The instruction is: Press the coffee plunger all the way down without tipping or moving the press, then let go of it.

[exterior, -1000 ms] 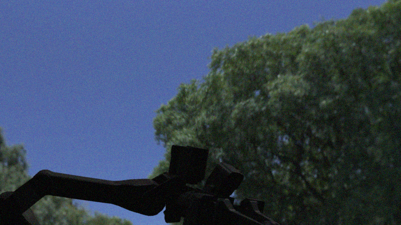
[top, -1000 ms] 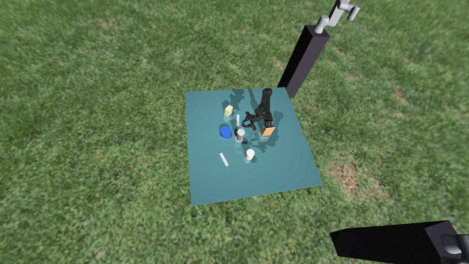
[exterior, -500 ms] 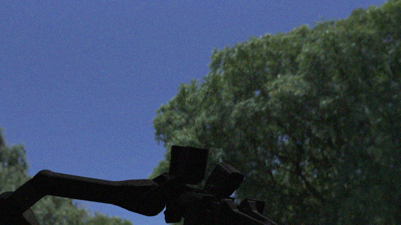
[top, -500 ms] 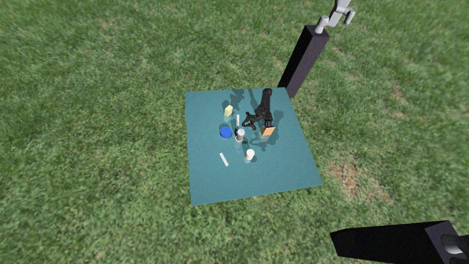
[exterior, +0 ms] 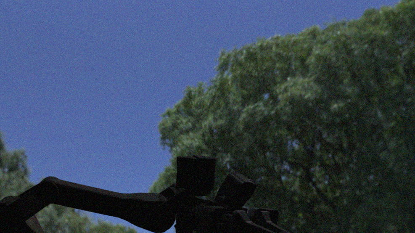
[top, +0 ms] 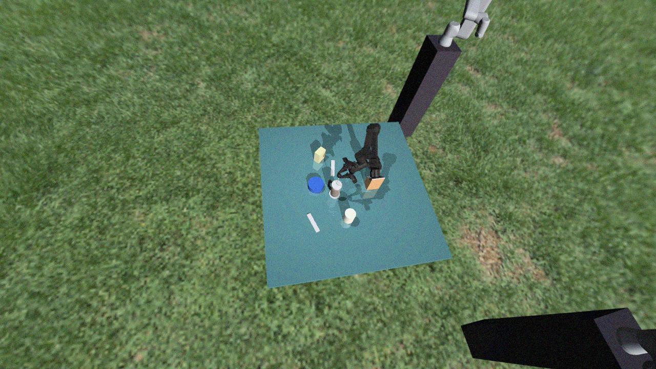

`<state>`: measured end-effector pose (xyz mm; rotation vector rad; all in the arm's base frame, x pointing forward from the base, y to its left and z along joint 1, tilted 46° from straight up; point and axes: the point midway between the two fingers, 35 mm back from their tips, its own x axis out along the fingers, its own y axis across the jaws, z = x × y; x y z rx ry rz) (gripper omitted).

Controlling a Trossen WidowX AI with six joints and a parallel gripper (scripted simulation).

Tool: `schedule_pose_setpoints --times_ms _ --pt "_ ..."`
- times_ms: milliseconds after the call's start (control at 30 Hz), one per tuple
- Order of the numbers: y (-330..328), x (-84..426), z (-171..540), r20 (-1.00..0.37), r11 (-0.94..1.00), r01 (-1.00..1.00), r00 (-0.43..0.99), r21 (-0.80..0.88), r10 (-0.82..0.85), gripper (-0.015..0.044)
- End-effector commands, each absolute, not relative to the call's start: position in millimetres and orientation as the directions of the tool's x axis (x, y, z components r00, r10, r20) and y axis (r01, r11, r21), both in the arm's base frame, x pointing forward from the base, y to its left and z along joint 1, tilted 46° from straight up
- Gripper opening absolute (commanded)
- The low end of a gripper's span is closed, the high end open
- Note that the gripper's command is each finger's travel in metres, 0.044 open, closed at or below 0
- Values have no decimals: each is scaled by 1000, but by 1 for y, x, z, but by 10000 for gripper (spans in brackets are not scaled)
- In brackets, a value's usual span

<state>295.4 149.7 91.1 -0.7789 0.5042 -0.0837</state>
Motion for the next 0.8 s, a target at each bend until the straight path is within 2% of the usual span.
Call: schedule_pose_setpoints --times_ms 0,767 --pt "139 295 76 -427 702 -125 863 -701 -272 130" --pt "115 301 46 -429 703 -127 861 -700 -272 130"
